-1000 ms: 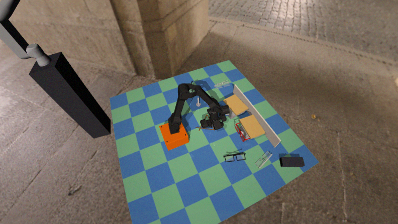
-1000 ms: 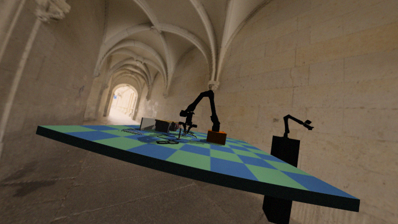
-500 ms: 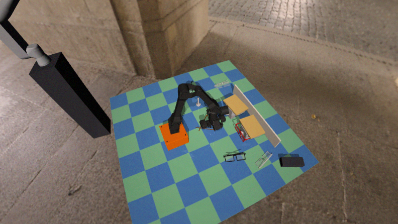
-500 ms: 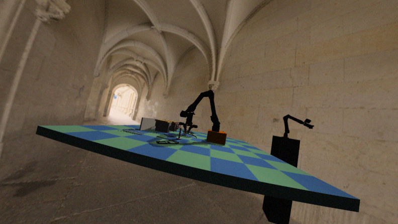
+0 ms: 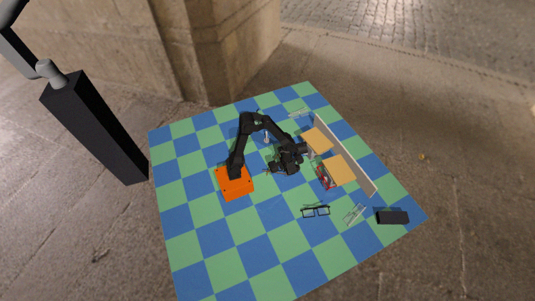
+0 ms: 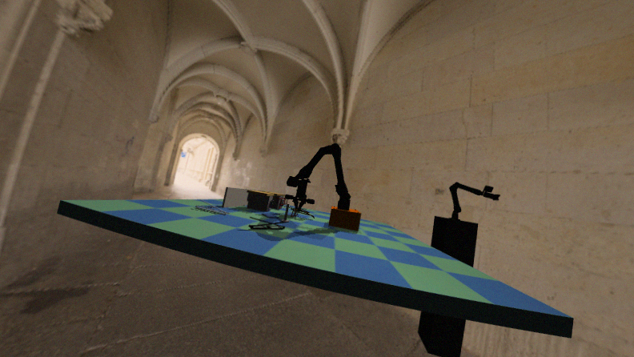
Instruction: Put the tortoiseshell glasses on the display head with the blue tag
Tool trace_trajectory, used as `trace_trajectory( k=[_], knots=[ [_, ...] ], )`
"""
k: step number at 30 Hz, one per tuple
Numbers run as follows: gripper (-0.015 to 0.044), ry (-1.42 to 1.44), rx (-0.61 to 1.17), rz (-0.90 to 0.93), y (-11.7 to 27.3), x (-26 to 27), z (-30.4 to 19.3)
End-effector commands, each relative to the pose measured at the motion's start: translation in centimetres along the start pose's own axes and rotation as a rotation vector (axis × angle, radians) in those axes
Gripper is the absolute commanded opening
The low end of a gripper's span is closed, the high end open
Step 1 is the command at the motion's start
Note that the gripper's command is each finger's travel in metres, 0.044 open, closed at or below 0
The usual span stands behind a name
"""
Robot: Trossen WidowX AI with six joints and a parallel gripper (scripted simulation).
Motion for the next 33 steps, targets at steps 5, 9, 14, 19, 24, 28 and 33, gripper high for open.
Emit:
trace_trajectory(
  k=[5, 9, 14, 19, 24, 28, 33],
  knots=[
    [0.0, 0.0, 0.0, 0.0, 0.0, 0.0, 0.0],
    [0.0, 0.0, 0.0, 0.0, 0.7, 0.2, 0.0],
    [0.0, -0.001, -0.002, 0.0, 3.8, 0.4, 0.0],
    [0.0, -0.003, -0.003, -0.001, 7.5, 0.5, 0.0],
    [0.0, -0.003, -0.004, -0.001, 10.0, 0.5, -0.1],
    [0.0, -0.003, -0.004, -0.001, 10.1, 0.7, -0.3],
    [0.0, -0.003, -0.003, -0.002, 10.2, 1.1, -2.3]
  ],
)
Point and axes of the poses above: the point midway between the two fingers, 35 mm back from their tips, its own y axis back along the fingers, its own x axis across the jaws, z = x × y, the point moved 5 cm from there along y, back along the fingers, and after that the axes turned 12 degrees about -y, right-handed, at the moved point
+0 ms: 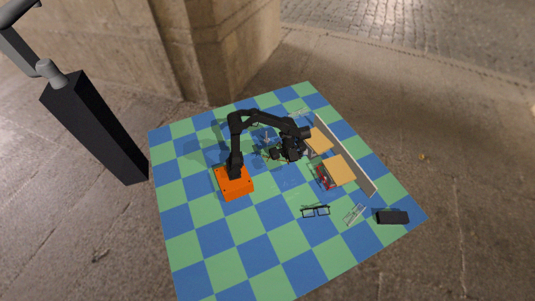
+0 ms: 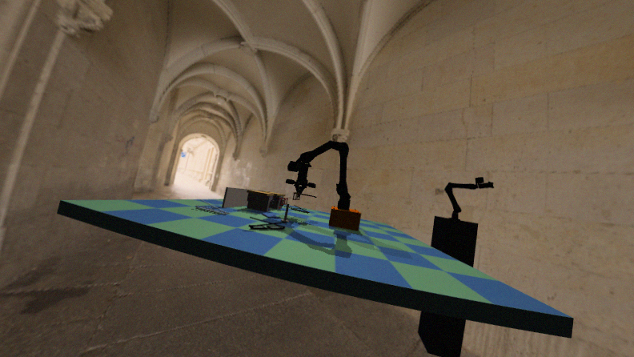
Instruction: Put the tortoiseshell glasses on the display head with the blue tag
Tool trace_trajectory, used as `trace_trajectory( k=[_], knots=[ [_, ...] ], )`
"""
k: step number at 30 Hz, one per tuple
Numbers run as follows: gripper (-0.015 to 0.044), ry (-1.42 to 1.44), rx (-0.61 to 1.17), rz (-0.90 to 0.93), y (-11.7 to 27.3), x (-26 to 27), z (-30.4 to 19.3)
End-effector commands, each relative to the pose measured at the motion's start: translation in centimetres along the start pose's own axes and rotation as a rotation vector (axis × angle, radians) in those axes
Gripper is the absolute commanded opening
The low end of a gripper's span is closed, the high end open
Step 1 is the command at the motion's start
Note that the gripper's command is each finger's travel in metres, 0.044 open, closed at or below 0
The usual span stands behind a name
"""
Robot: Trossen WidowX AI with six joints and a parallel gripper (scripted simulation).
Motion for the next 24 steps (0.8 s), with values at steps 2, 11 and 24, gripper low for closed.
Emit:
trace_trajectory(
  k=[2, 11, 24],
  knots=[
    [0.0, 0.002, 0.0, 0.003, 0.2, 0.4, -2.1],
    [0.0, 0.002, 0.004, 0.003, 0.3, 0.6, -7.0],
    [0.0, 0.001, 0.013, 0.002, 0.3, -0.6, -14.4]
  ],
)
Point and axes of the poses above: the point midway between the two fingers, 35 mm back from their tips, its own y axis back along the fingers, its own x axis across the jaws, z = x × y, the point moved 5 cm from there along y, back along the fingers, and after that the axes turned 12 degrees about -y, right-handed, at the moved point
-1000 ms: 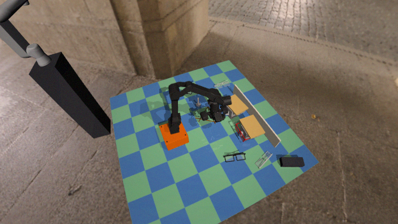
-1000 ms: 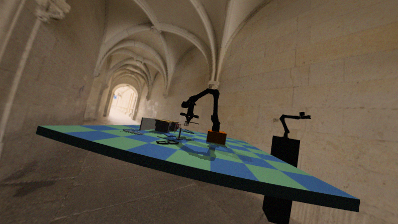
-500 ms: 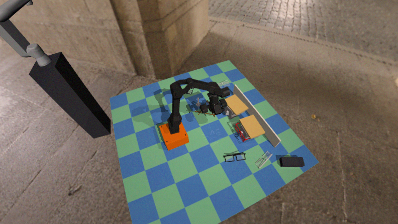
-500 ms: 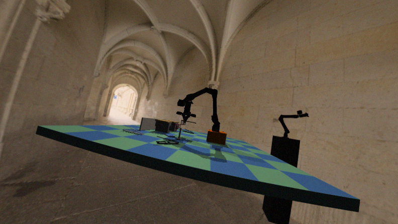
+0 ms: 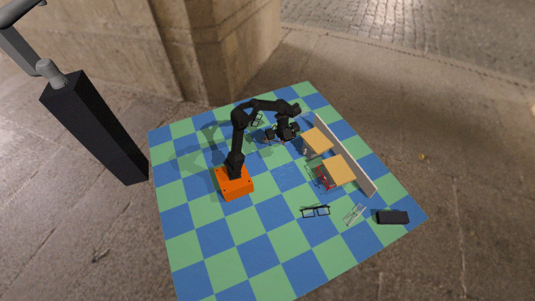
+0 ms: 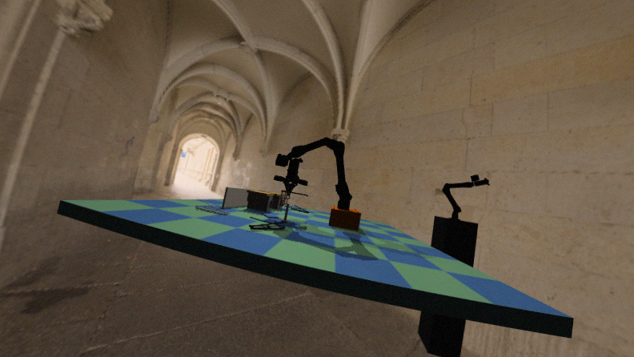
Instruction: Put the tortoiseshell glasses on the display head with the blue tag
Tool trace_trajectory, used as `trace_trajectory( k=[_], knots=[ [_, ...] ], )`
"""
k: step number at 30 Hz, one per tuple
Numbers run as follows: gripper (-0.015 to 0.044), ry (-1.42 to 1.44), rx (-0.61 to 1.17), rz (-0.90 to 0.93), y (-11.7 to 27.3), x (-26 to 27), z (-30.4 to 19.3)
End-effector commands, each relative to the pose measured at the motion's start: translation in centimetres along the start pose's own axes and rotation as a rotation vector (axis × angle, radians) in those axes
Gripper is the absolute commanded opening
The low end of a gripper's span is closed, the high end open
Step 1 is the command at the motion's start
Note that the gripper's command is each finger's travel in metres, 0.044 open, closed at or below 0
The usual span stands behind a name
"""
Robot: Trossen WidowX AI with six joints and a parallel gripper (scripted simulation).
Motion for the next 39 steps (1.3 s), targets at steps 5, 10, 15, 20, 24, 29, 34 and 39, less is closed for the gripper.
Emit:
trace_trajectory(
  k=[5, 10, 15, 20, 24, 29, 34, 39],
  knots=[
    [0.0, -0.004, 0.003, 0.002, 0.0, -1.2, -4.1],
    [0.0, -0.004, 0.006, 0.001, 0.0, -2.3, -6.5],
    [0.0, -0.004, 0.006, 0.001, -0.6, -2.3, -6.7],
    [0.0, -0.004, 0.006, 0.001, -3.6, -2.3, -6.7],
    [0.0, -0.004, 0.006, 0.0, -5.9, -2.4, -6.6],
    [0.0, -0.004, 0.006, 0.0, -6.0, -2.3, -6.6],
    [0.0, -0.004, 0.006, 0.001, -6.0, -1.9, -6.3],
    [0.0, -0.004, 0.006, 0.001, -6.0, -1.6, -6.1]
  ],
)
Point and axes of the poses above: the point midway between the two fingers, 35 mm back from their tips, its own y axis back along the fingers, its own x axis across the jaws, z = x × y, the point moved 5 cm from there along y, back along the fingers, and after that the axes turned 12 degrees about -y, right-handed, at the moved point
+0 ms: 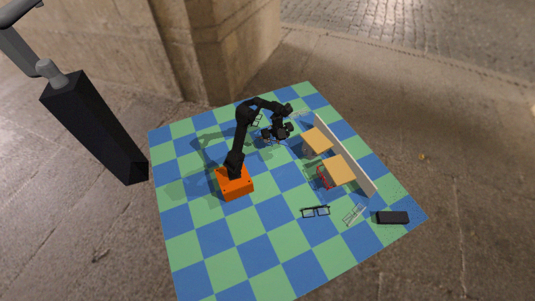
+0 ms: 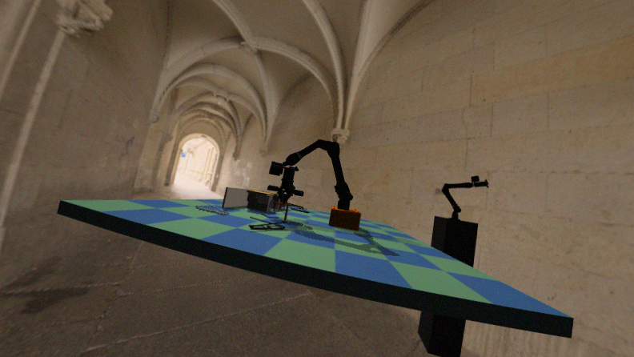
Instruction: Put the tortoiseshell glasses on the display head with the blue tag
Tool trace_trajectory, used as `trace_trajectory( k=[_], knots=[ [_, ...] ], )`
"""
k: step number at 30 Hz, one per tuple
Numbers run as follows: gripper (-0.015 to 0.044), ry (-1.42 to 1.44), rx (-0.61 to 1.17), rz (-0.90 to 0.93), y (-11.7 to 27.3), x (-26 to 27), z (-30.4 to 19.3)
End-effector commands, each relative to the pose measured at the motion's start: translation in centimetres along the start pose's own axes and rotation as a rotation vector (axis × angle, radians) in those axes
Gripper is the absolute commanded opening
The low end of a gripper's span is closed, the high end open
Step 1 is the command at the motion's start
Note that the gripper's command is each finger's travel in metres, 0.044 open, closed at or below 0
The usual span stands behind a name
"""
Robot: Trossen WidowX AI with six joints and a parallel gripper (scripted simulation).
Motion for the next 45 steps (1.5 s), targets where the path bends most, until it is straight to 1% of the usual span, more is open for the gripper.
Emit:
trace_trajectory(
  k=[1, 45],
  knots=[
    [0.0, 0.005, 0.0, 0.003, 0.0, 0.2, 0.1],
    [0.0, 0.005, -0.003, 0.005, 0.1, 2.7, 2.7]
  ],
)
Point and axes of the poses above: the point midway between the two fingers, 35 mm back from their tips, its own y axis back along the fingers, its own x axis across the jaws, z = x × y, the point moved 5 cm from there along y, back along the fingers, and after that the axes turned 12 degrees about -y, right-handed, at the moved point
